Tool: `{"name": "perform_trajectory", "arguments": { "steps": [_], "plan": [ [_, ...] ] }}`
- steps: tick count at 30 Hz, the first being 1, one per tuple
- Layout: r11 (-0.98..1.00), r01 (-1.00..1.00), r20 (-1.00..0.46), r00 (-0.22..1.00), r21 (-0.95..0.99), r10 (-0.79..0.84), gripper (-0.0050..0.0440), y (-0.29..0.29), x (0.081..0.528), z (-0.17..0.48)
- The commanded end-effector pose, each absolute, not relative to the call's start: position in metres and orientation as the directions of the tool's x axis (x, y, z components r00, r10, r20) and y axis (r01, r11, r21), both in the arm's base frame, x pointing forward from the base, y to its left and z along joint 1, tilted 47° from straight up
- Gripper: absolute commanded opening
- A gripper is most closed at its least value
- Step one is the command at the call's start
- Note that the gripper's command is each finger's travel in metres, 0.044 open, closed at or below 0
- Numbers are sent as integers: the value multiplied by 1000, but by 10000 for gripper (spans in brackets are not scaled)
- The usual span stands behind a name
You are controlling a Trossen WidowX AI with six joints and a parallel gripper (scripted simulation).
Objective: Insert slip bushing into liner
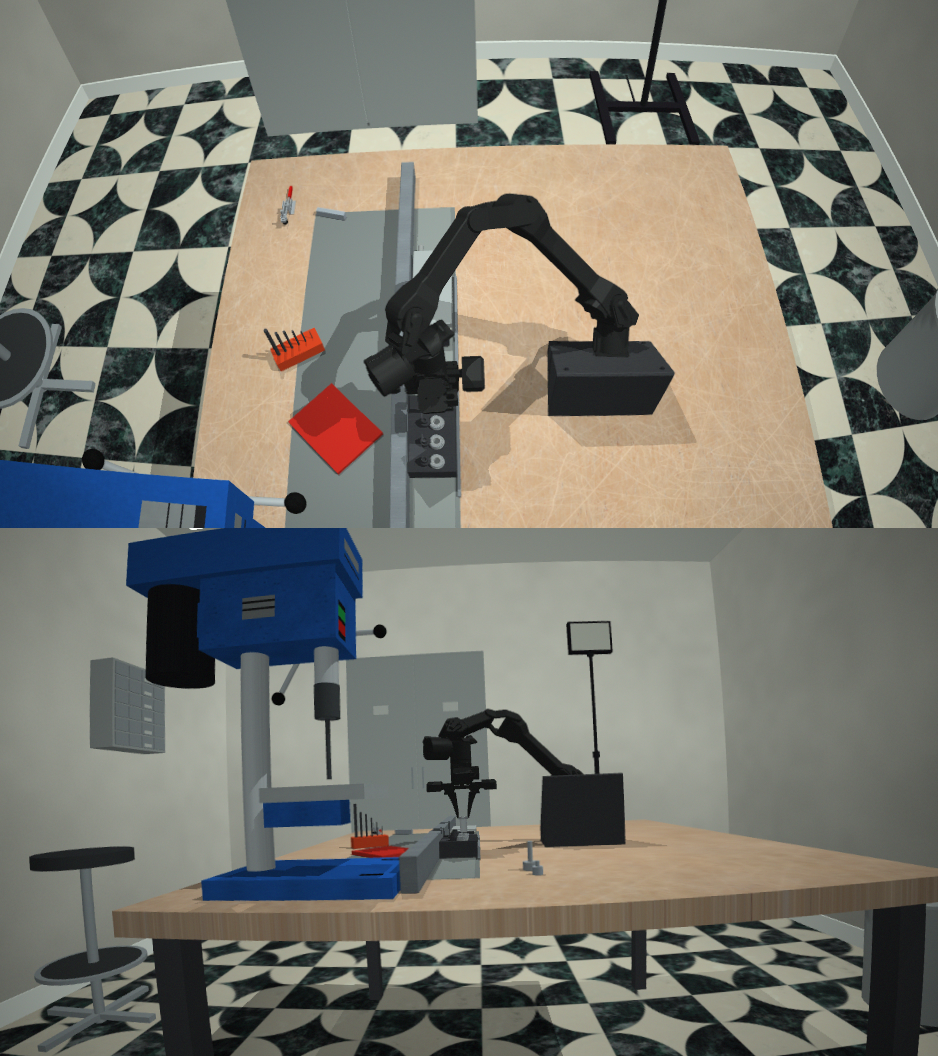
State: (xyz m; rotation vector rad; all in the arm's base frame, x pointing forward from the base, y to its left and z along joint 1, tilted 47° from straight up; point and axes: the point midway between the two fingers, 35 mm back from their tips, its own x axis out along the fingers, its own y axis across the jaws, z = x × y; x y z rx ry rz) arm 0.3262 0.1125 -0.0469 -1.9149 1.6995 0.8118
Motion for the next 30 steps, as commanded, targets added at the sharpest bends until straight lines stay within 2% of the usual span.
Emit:
{"name": "perform_trajectory", "arguments": {
  "steps": [1, 30],
  "plan": [
    [-141, -989, -693, 78, 35, -717, -50, 116, 329, -45],
    [-144, -989, -694, 82, 31, -715, -50, 112, 328, -43]
  ]
}}
